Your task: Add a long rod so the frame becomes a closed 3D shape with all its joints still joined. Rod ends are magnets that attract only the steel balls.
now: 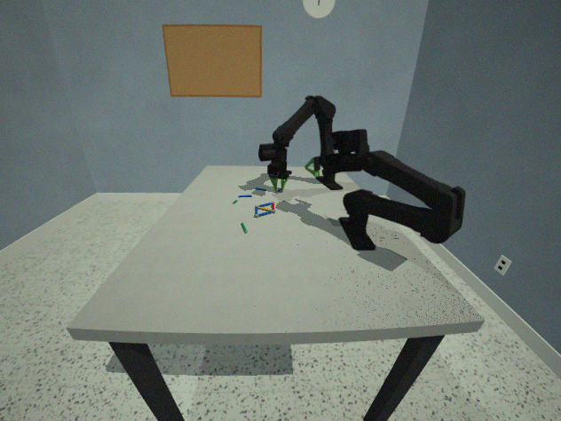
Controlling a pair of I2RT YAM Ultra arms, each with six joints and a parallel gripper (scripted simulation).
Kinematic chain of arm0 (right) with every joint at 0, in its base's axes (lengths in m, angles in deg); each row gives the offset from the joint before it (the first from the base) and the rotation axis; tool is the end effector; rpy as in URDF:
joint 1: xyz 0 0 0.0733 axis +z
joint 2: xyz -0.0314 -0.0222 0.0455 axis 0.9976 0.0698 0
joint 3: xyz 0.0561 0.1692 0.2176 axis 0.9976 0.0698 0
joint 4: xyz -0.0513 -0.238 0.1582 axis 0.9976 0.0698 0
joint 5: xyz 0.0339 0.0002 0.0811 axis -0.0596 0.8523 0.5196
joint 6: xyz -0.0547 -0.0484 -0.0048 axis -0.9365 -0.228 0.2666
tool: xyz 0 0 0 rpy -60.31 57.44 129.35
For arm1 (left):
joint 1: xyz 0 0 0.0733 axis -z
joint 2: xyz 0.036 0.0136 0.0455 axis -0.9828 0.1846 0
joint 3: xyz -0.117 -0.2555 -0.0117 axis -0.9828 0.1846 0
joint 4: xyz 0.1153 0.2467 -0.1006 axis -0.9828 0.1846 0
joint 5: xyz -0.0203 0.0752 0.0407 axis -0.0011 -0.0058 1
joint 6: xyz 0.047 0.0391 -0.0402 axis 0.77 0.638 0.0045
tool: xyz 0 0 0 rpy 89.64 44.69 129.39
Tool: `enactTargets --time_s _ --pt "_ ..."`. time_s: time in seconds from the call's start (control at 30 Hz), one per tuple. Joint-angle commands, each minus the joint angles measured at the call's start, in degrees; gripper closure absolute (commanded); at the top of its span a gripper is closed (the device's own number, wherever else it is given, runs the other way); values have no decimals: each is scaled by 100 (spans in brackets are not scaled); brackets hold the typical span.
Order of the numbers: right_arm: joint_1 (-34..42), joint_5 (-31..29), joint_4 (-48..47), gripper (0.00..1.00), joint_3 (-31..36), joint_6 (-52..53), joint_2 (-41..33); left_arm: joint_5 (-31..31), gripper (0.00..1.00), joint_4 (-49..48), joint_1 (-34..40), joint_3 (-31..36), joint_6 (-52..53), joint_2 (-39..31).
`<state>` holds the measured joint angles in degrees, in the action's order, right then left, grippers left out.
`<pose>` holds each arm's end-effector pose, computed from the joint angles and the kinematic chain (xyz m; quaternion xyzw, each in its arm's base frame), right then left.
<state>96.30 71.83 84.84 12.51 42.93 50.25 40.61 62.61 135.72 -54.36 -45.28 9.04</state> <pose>0.3263 0.0603 0.1178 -0.4522 0.8919 -0.0026 0.0092 0.0744 -0.1083 0.2284 0.3742 0.7111 -0.2764 0.5271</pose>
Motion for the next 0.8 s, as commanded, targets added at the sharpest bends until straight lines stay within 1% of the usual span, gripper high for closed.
enactTargets --time_s 0.0,0.37,0.4,0.47,0.5,0.57,0.6,0.67,0.7,0.77 --pt "-34 0 -110 67 128 34 77 6 0 -46 23 -32 -9 -46" --pt "-22 0 -73 67 51 34 101 6 0 -46 23 -32 -9 -46" --pt "-14 -1 72 76 -14 58 117 6 0 -46 23 -32 -9 -46" --pt "4 -1 163 76 -205 83 147 6 0 -46 23 -32 -9 -46" --pt "2 0 94 80 -146 49 98 6 0 -46 23 -32 -9 -46" --pt "2 0 94 80 -146 49 98 6 0 -46 23 -32 -9 -46" --pt "2 0 94 84 -146 49 98 6 0 -46 23 -32 -9 -46" --pt "2 0 94 84 -146 49 98 6 0 -46 23 -32 -9 -46" --pt "2 0 94 89 -146 49 98 6 0 -46 23 -32 -9 -46" --pt "2 0 94 89 -146 49 98 6 0 -46 23 -32 -9 -46"
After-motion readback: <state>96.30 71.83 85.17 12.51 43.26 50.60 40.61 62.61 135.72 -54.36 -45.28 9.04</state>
